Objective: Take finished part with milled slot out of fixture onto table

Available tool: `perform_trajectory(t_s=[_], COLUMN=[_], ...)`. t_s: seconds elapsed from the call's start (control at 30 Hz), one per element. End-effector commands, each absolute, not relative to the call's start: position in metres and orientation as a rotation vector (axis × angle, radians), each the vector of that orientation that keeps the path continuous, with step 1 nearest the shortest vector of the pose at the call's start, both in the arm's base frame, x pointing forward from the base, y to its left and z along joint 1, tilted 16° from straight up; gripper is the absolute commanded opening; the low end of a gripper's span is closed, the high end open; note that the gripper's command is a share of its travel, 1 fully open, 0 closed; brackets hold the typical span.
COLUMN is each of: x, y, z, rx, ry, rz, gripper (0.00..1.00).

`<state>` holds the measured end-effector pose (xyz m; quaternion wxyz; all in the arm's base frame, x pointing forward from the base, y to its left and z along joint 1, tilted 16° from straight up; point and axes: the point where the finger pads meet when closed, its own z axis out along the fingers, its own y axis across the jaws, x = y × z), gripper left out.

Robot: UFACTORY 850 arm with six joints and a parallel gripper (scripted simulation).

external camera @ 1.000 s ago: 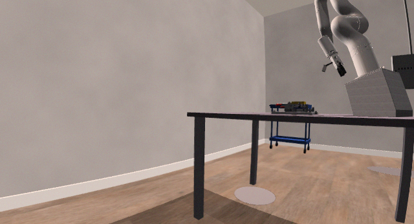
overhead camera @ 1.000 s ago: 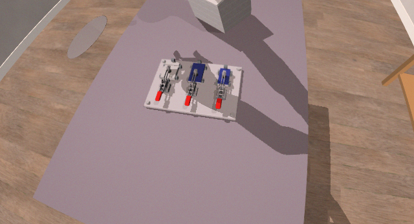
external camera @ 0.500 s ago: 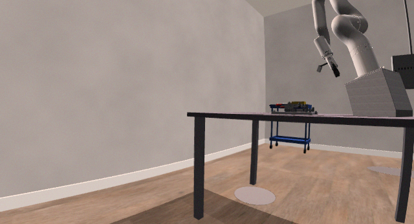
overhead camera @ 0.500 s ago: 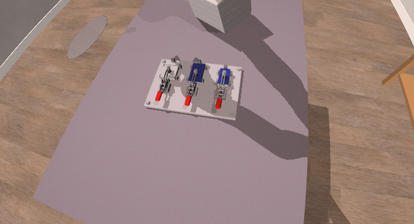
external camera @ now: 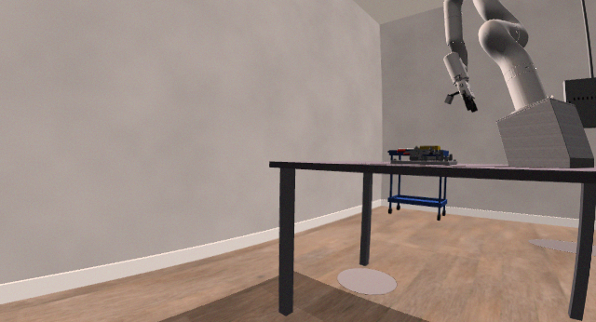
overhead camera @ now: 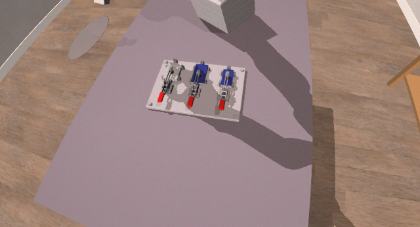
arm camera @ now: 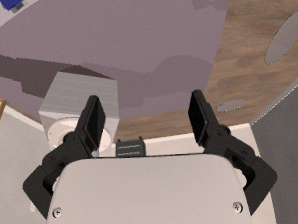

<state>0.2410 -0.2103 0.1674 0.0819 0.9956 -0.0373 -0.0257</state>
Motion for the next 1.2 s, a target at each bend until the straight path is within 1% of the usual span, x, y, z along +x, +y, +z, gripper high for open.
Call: perform_trajectory(t_s=[0.0, 0.27, 0.33, 0.37, 0.47, 1.17], x=[0.282, 0.339, 0.339, 0.359, 0.373, 0.373], y=[-0.193, -0.170, -0.170, -0.161, -0.155, -0.155], z=[0.170, 0.173, 0.173, 0.174, 0.175, 0.175], rx=[2.989, 2.990, 2.990, 2.986, 2.983, 2.983], ry=[-0.263, -0.476, -0.476, -0.553, -0.605, -0.605], rz=[-0.010, 0.103, 0.103, 0.144, 0.171, 0.171], gripper=[1.00, 1.00, 1.00, 1.00, 1.00, 1.00])
